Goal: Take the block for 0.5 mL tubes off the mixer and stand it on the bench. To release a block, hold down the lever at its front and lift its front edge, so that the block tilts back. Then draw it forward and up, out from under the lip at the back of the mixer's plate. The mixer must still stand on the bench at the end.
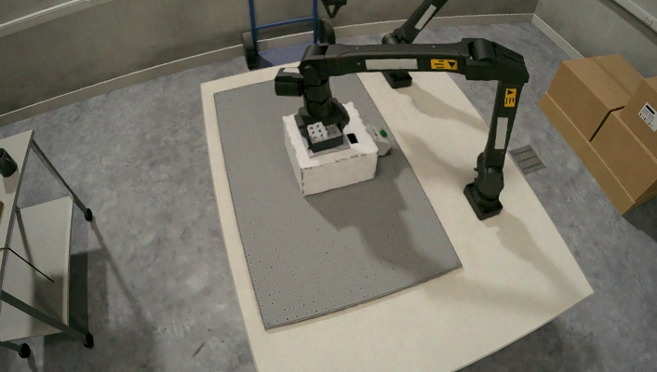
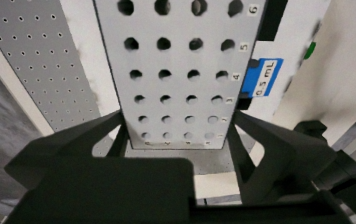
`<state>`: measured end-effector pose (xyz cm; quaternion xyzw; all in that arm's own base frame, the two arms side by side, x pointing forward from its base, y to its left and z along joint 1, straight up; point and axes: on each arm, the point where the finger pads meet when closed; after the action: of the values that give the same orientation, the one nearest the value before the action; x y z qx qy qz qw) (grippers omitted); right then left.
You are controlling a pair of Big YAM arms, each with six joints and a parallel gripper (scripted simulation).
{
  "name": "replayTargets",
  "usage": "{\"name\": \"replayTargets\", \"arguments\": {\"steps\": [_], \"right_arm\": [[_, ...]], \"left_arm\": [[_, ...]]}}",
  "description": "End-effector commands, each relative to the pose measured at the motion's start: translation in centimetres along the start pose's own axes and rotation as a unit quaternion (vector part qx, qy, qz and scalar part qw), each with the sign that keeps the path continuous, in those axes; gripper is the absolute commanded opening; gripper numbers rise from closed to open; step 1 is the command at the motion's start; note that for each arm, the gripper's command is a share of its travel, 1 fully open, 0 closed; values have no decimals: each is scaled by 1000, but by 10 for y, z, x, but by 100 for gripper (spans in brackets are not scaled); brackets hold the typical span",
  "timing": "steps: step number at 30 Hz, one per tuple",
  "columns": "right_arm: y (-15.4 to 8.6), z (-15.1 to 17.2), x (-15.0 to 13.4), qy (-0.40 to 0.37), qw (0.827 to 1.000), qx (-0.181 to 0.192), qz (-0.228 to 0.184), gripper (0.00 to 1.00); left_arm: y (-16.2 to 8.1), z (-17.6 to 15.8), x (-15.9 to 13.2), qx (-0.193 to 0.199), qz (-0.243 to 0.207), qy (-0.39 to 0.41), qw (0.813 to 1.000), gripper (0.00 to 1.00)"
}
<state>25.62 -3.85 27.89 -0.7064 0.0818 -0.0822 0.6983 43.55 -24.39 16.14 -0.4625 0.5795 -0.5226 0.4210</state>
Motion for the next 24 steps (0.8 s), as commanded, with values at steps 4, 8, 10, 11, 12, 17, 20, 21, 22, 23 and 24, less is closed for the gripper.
{"name": "replayTargets", "arguments": {"steps": [4,8,10,11,12,17,20,21,22,23,24], "right_arm": [[-6,-2,6,3,1000,2,-9,0],[-12,-2,9,3,1000,2,-17,0],[-15,-2,10,4,1000,3,-21,0],[-15,-2,10,4,1000,3,-21,0],[-15,-2,10,4,1000,3,-21,0],[-18,-2,12,4,1000,3,-25,0],[-19,-2,12,4,1000,3,-26,0],[-20,-2,12,4,1000,3,-26,0],[-20,-2,12,4,1000,3,-27,0],[-21,-2,13,4,1000,3,-27,0],[-21,-2,13,4,1000,3,-28,0]], "left_arm": [[-28,10,17,24,-11,9,1000,0],[-28,10,17,24,-11,9,1000,0],[-28,10,17,24,-11,9,1000,0],[-28,10,17,24,-11,9,1000,0],[-28,10,17,24,-11,9,1000,0],[-28,10,17,23,-11,9,1000,0],[-28,9,17,23,-11,9,1000,0],[-28,9,17,23,-11,9,1000,0],[-28,9,17,23,-11,9,1000,0],[-27,9,17,23,-11,9,1000,0],[-27,9,17,23,-11,9,1000,0]]}}
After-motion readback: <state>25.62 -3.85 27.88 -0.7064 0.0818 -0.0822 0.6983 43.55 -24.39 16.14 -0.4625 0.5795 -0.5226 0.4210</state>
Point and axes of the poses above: on each arm, the point where the finger pads meet when closed, its own y axis out along the fingers, its own z axis across the jaws, x = y × z, and after that the axes turned 14 degrees about y, right-handed
